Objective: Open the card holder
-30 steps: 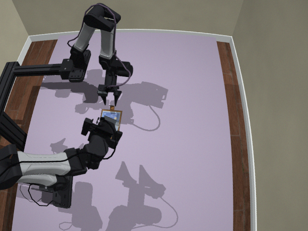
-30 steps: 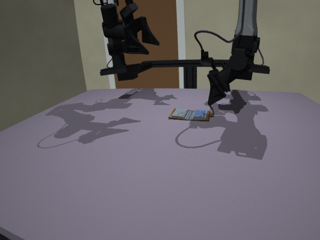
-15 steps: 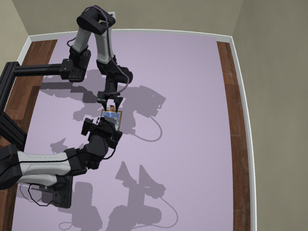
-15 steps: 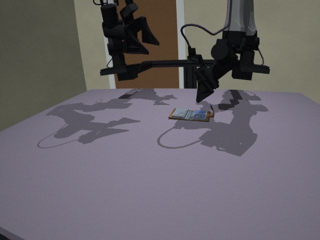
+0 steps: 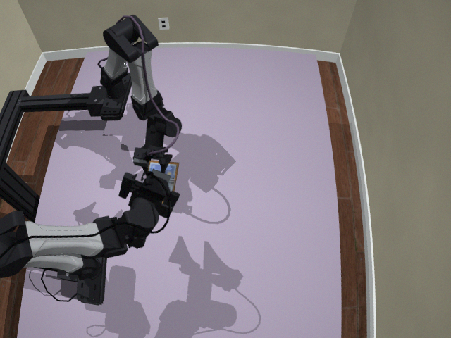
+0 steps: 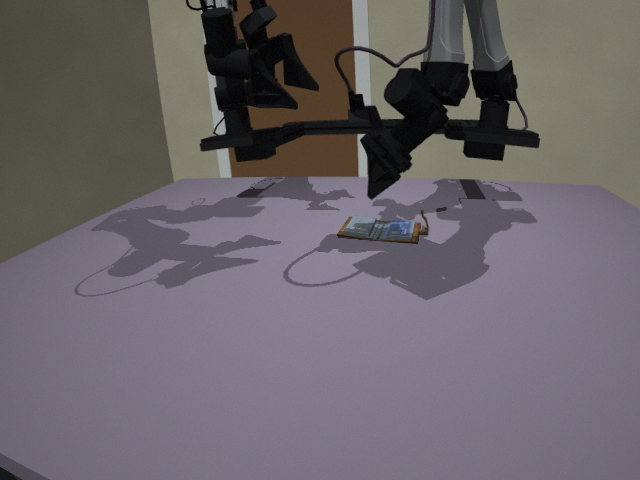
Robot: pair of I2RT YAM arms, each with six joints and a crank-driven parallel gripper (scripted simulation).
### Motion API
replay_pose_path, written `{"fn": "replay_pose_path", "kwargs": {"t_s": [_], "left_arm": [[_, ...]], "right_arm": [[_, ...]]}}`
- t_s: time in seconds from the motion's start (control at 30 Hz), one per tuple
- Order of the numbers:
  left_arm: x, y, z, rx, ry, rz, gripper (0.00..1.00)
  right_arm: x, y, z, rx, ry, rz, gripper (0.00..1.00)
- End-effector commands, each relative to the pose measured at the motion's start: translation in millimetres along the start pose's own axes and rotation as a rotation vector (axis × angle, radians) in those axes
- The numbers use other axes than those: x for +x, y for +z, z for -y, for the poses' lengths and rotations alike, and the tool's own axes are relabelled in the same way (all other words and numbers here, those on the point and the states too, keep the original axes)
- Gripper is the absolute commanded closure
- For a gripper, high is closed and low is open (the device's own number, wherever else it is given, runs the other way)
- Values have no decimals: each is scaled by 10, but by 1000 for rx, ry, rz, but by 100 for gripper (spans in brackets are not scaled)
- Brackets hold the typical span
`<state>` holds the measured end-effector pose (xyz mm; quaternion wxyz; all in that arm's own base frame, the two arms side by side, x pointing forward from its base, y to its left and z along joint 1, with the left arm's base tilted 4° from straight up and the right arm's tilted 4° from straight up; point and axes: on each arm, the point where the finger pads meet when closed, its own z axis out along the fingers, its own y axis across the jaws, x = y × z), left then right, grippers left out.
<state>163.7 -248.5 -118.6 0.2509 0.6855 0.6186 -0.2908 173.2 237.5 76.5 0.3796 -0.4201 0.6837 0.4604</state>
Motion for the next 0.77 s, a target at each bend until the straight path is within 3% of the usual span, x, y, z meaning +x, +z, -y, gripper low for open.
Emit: {"fn": "replay_pose_path", "kwargs": {"t_s": [0.0,0.73], "left_arm": [[-55,56,-62,-21,-8,7,40],[-74,55,-109,-31,-4,18,40]], "right_arm": [[-30,2,7,1,-12,6,0],[-30,2,7,1,-12,6,0]]}}
